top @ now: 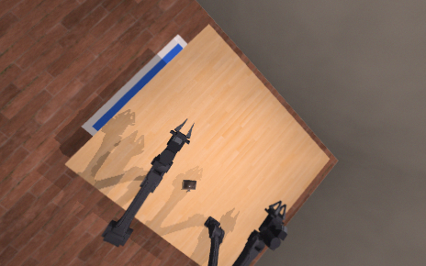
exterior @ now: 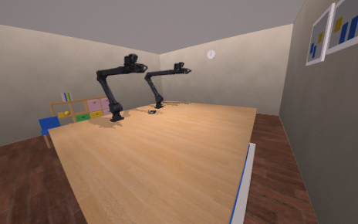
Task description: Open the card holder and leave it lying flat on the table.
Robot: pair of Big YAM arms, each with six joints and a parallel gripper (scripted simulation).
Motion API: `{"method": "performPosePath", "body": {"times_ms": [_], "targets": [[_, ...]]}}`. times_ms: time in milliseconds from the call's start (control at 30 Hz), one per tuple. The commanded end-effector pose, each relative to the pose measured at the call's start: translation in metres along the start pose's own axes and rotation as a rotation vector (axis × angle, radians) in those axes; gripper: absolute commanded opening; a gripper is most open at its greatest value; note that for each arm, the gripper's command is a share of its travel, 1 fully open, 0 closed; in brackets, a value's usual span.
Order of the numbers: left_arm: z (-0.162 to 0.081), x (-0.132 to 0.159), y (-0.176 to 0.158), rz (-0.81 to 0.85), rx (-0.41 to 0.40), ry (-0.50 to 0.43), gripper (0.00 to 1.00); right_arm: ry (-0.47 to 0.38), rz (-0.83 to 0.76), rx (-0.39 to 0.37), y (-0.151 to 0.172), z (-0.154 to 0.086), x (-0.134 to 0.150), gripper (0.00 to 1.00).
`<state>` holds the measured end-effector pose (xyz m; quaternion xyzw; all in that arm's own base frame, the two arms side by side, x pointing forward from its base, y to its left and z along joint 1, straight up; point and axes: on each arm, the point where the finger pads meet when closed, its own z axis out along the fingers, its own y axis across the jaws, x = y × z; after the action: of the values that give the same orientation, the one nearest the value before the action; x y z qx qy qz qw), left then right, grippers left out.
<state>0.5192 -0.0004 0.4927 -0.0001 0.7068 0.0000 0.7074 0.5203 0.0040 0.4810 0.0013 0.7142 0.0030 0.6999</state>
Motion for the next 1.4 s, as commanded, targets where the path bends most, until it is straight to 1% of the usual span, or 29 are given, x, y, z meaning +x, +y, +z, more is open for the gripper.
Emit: {"method": "performPosePath", "body": {"times_ms": [0,133,233,333,400,433,467,600,767,900,967,1000,1033,1100,1133,1267,1367], "targets": [[-0.002,0.004,-0.004,0.009,0.007,0.004,0.36,0.047,0.042,-0.045,0.029,0.01,0.026,0.36],[-0.002,0.004,-0.004,0.009,0.007,0.004,0.36,0.073,0.093,-0.085,0.068,0.01,0.049,0.36],[-0.002,0.004,-0.004,0.009,0.007,0.004,0.36,0.101,0.134,-0.107,0.099,0.005,0.067,0.36],[-0.002,0.004,-0.004,0.009,0.007,0.004,0.36,0.146,0.157,-0.134,0.134,-0.003,0.093,0.36],[-0.002,0.004,-0.004,0.009,0.007,0.004,0.36,0.146,0.157,-0.134,0.134,-0.003,0.093,0.36],[-0.002,0.004,-0.004,0.009,0.007,0.004,0.36,0.145,0.169,-0.141,0.144,-0.004,0.09,0.36],[-0.002,0.004,-0.004,0.009,0.007,0.004,0.36,0.177,0.169,-0.152,0.157,-0.01,0.111,0.36],[-0.002,0.004,-0.004,0.009,0.007,0.004,0.36,0.245,0.184,-0.183,0.199,-0.03,0.149,0.36],[-0.002,0.004,-0.004,0.009,0.007,0.004,0.36,0.318,0.191,-0.222,0.25,-0.063,0.193,0.36],[-0.002,0.004,-0.004,0.009,0.007,0.004,0.36,0.37,0.186,-0.252,0.285,-0.097,0.227,0.36],[-0.002,0.004,-0.004,0.009,0.007,0.004,0.36,0.37,0.186,-0.252,0.285,-0.097,0.227,0.36],[-0.002,0.004,-0.004,0.009,0.007,0.004,0.36,0.362,0.199,-0.261,0.295,-0.102,0.221,0.36],[-0.002,0.004,-0.004,0.009,0.007,0.004,0.36,0.394,0.18,-0.266,0.301,-0.116,0.244,0.36],[-0.002,0.004,-0.004,0.009,0.007,0.004,0.36,0.422,0.168,-0.279,0.315,-0.136,0.262,0.36],[-0.002,0.004,-0.004,0.009,0.007,0.004,0.36,0.448,0.149,-0.279,0.318,-0.148,0.276,0.36],[-0.002,0.004,-0.004,0.009,0.007,0.004,0.36,0.471,0.137,-0.313,0.342,-0.192,0.304,0.36],[-0.002,0.004,-0.004,0.009,0.007,0.004,0.36,0.489,0.118,-0.333,0.353,-0.226,0.325,0.36]]}}
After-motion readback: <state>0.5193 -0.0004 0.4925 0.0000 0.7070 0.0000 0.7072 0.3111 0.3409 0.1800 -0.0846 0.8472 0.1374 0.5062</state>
